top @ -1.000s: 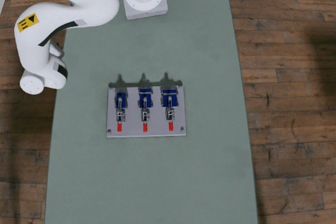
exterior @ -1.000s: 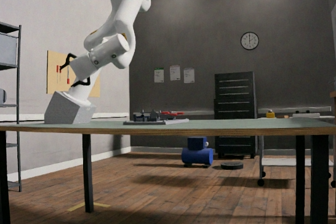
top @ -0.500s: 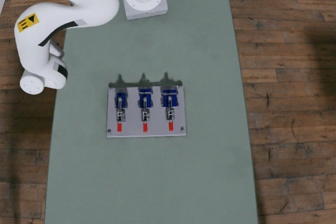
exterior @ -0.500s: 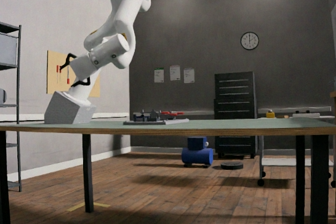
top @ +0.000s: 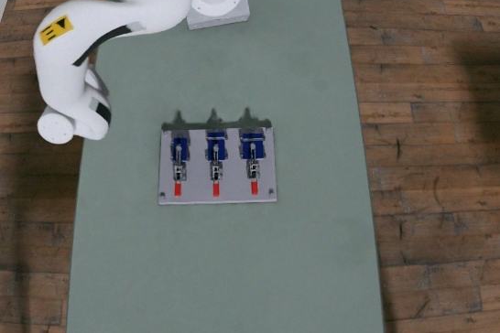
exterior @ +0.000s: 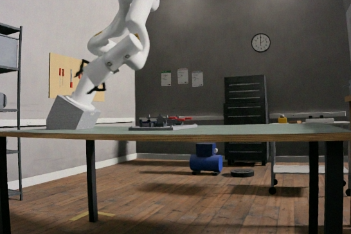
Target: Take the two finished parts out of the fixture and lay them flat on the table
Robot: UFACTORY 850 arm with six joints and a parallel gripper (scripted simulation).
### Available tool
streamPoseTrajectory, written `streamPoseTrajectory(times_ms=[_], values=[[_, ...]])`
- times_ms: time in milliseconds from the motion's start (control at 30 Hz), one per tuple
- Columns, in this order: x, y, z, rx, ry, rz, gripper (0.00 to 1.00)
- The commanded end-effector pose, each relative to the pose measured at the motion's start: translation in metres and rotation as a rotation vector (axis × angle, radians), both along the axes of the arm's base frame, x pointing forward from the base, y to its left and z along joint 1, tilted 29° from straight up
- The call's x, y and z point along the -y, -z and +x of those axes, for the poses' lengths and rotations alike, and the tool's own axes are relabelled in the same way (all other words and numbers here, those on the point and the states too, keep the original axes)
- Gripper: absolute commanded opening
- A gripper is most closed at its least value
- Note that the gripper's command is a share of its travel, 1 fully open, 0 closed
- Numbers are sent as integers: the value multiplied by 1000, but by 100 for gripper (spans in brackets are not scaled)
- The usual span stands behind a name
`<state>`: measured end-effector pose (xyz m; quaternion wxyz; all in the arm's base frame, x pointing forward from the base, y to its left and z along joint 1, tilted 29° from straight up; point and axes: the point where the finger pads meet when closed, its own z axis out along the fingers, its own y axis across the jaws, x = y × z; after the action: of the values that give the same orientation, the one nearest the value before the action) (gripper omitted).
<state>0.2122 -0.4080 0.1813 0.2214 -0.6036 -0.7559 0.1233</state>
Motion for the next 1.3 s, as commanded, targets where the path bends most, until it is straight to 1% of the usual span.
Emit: streamPoseTrajectory(times_ms=[0, 33, 100, 133, 200, 233, 267, 333, 367, 400, 467, 500, 533, 567, 667, 733, 800, 833, 867, 900, 933, 967, 1000, 1033, 1067, 1100, 1133, 1167, 1233, 1267], values=[[-49, -8, 47, 138, 183, -77, 100], [-58, -10, 57, 182, 253, -94, 100], [-58, -10, 57, 182, 253, -94, 100], [-84, -16, 80, 241, 349, -116, 100], [-98, -19, 92, 289, 436, -130, 100], [-106, -21, 99, 295, 444, -132, 100], [-115, -24, 107, 329, 517, -137, 100], [-128, -27, 118, 348, 546, -145, 100], [-142, -32, 129, 391, 641, -151, 100], [-149, -34, 134, 399, 653, -153, 100], [-169, -41, 149, 446, 762, -157, 100], [-170, -41, 150, 447, 765, -158, 100], [-187, -48, 162, 477, 850, -154, 100], [-190, -49, 163, 492, 879, -157, 100], [-190, -49, 163, 492, 879, -157, 100], [-226, -64, 185, 555, 1085, -143, 100], [-226, -64, 185, 566, 1112, -144, 100], [-242, -72, 193, 584, 1198, -133, 100], [-242, -72, 193, 594, 1226, -133, 100], [-257, -79, 200, 601, 1290, -120, 100], [-257, -79, 200, 615, 1333, -118, 100], [-257, -79, 200, 617, 1338, -118, 100], [-270, -85, 204, 628, 1427, -103, 100], [-270, -85, 204, 634, 1444, -102, 100], [-281, -91, 207, 638, 1519, -86, 100], [-281, -91, 207, 645, 1544, -84, 100], [-290, -96, 209, 646, 1611, -70, 100], [-290, -96, 209, 652, 1636, -67, 100], [-290, -96, 209, 652, 1636, -67, 100], [-299, -101, 209, 655, 1720, -50, 100]])
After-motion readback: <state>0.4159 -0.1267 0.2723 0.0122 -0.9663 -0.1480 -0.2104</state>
